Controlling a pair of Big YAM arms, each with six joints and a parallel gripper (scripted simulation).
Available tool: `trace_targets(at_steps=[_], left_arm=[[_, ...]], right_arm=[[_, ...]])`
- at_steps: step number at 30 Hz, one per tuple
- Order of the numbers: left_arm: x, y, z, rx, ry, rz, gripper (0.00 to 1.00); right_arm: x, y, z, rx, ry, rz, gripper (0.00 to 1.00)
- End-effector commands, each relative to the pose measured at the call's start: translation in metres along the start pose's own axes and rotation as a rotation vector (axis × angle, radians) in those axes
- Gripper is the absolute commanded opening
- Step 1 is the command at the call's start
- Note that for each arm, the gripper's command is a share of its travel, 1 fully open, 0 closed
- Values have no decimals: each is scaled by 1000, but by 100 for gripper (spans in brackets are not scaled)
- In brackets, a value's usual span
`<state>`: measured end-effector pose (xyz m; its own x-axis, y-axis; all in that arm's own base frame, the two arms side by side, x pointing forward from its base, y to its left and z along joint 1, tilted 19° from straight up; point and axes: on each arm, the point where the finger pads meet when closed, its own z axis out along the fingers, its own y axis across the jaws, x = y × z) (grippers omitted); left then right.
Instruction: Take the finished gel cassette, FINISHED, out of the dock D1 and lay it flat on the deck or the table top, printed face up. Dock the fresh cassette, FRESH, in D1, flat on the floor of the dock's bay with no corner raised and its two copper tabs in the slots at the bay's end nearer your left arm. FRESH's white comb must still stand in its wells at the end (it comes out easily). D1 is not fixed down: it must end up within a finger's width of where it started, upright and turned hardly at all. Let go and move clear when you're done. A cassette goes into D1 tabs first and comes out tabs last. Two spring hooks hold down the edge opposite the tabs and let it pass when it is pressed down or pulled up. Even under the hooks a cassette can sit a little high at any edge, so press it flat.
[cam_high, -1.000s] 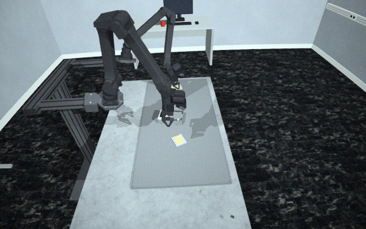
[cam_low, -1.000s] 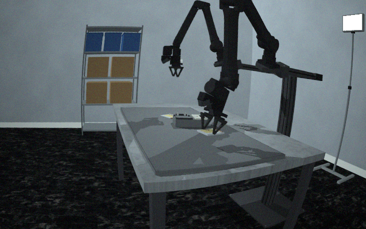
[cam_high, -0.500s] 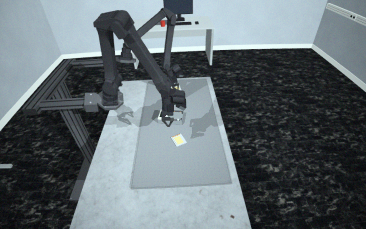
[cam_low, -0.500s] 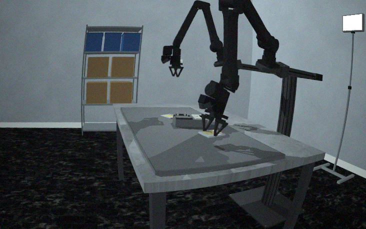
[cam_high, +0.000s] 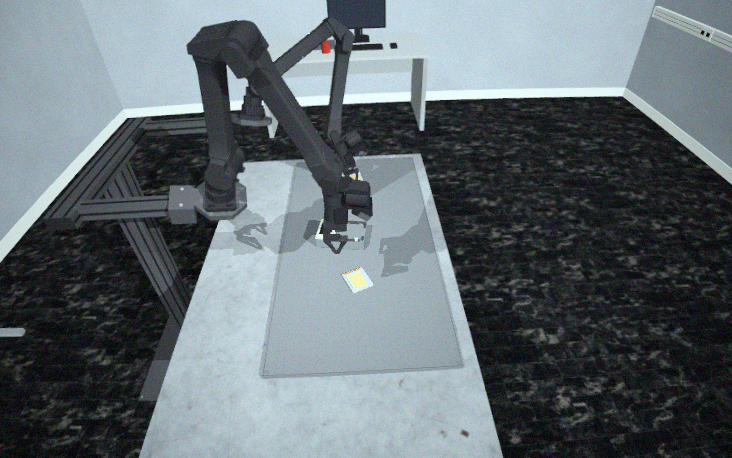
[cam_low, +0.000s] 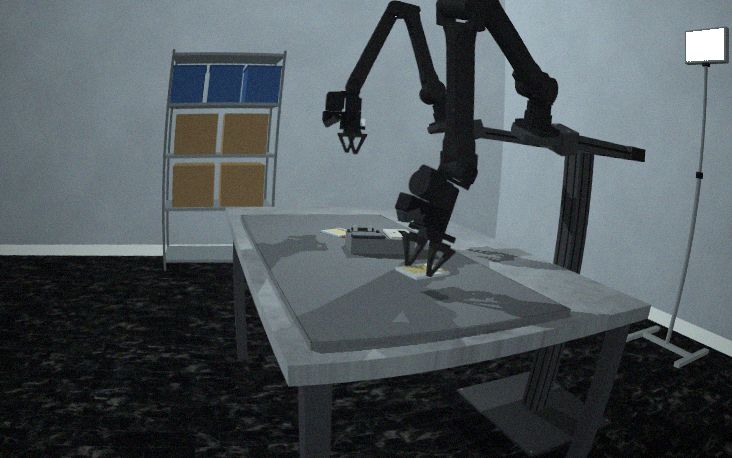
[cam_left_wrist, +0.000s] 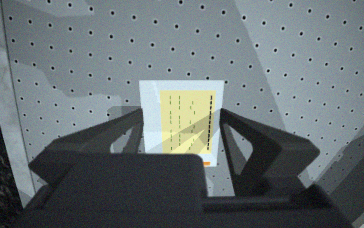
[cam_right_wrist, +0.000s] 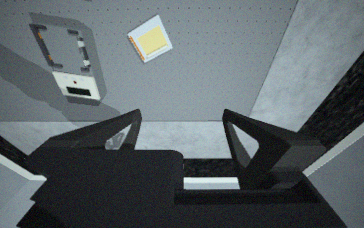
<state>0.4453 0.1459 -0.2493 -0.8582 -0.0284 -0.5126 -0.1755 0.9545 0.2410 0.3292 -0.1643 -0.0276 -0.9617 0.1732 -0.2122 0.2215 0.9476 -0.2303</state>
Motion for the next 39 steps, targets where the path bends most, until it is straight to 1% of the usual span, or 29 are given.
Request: trace_targets(at_steps=[1, 8, 9, 14, 26, 32, 39], left_arm=[[3, 4, 4, -4, -3, 0, 0], [3, 4, 4, -4, -3, 0, 0], [4, 4, 6, -6, -15, 0, 0], [5, 4, 12, -6, -15, 0, 0], [5, 4, 12, -6, -15, 0, 0], [7, 4, 20, -7, -18, -1, 0], [7, 4, 20, -7, -18, -1, 0]], right_arm=[[-11, -3, -5, 1, -18, -7, 100], [-11, -3, -5, 1, -18, -7, 100], [-11, -3, -5, 1, -18, -7, 100], [-11, -3, -5, 1, -18, -7, 100], [-11, -3, -5, 1, -18, -7, 100], [-11, -3, -5, 1, -18, -7, 100], [-11, -3, -5, 1, -18, -7, 100]])
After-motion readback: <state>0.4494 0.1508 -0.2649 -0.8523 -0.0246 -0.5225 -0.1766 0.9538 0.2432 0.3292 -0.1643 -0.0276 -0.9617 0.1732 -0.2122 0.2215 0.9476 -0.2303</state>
